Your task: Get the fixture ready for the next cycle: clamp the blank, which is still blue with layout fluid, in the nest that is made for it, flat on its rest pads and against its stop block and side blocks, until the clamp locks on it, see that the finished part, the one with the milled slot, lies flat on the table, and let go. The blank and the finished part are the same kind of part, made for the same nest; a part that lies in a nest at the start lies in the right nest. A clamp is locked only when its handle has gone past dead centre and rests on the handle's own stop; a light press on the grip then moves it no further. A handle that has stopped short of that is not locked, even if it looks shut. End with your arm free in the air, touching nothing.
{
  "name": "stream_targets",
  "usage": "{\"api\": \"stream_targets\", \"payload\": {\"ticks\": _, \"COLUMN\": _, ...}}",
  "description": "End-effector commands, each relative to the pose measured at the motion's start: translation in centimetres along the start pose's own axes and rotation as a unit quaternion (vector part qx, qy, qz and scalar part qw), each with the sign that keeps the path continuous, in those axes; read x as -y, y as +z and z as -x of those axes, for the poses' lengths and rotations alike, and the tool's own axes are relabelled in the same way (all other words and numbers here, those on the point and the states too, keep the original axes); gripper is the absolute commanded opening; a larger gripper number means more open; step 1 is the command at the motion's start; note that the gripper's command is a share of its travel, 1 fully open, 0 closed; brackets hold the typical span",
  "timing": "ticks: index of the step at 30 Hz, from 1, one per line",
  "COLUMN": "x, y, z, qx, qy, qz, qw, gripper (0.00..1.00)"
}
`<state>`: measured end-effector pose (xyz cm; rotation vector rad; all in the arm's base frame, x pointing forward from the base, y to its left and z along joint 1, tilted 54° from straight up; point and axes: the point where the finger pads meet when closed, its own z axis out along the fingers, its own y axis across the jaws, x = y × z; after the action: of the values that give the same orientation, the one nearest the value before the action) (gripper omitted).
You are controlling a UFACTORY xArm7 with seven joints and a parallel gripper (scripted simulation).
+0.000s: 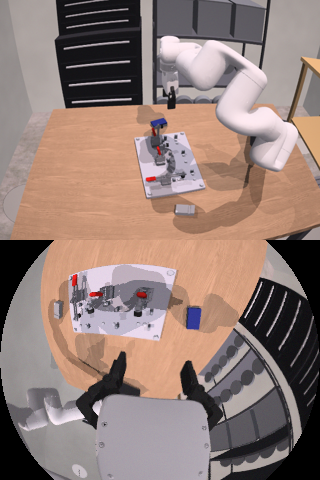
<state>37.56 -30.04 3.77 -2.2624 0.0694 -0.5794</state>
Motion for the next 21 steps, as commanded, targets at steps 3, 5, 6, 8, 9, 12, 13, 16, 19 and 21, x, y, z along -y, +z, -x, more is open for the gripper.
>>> {"api": "stream_targets", "payload": {"ticks": 3, "x": -2.1, "y": -0.2, "z": -0.3, "qx": -0.001, "qy": 0.001, "qz": 0.002, "qw": 1.000, "gripper": 0.99}}
{"api": "stream_targets", "payload": {"ticks": 5, "x": -3.1, "y": -0.2, "z": -0.5, "qx": -0.001, "qy": 0.001, "qz": 0.002, "qw": 1.000, "gripper": 0.99}}
{"api": "stream_targets", "payload": {"ticks": 6, "x": -3.7, "y": -0.2, "z": -0.6, "qx": -0.001, "qy": 0.001, "qz": 0.002, "qw": 1.000, "gripper": 0.99}}
{"api": "stream_targets", "payload": {"ticks": 8, "x": -4.7, "y": -0.2, "z": -0.8, "qx": -0.001, "qy": 0.001, "qz": 0.002, "qw": 1.000, "gripper": 0.99}}
{"api": "stream_targets", "payload": {"ticks": 9, "x": -5.2, "y": -0.2, "z": -0.9, "qx": -0.001, "qy": 0.001, "qz": 0.002, "qw": 1.000, "gripper": 0.99}}
{"api": "stream_targets", "payload": {"ticks": 12, "x": -6.6, "y": -0.2, "z": -1.2, "qx": -0.001, "qy": 0.001, "qz": 0.002, "qw": 1.000, "gripper": 0.99}}
{"api": "stream_targets", "payload": {"ticks": 13, "x": -7.1, "y": -0.3, "z": -1.3, "qx": -0.001, "qy": 0.001, "qz": 0.002, "qw": 1.000, "gripper": 0.99}}
{"api": "stream_targets", "payload": {"ticks": 16, "x": -8.3, "y": -0.3, "z": -1.5, "qx": -0.001, "qy": 0.001, "qz": 0.002, "qw": 1.000, "gripper": 0.99}}
{"api": "stream_targets", "payload": {"ticks": 19, "x": -8.6, "y": -0.3, "z": -1.6, "qx": -0.001, "qy": 0.001, "qz": 0.002, "qw": 1.000, "gripper": 0.99}}
{"api": "stream_targets", "payload": {"ticks": 21, "x": -9.2, "y": -0.3, "z": -1.7, "qx": -0.001, "qy": 0.001, "qz": 0.002, "qw": 1.000, "gripper": 0.99}}
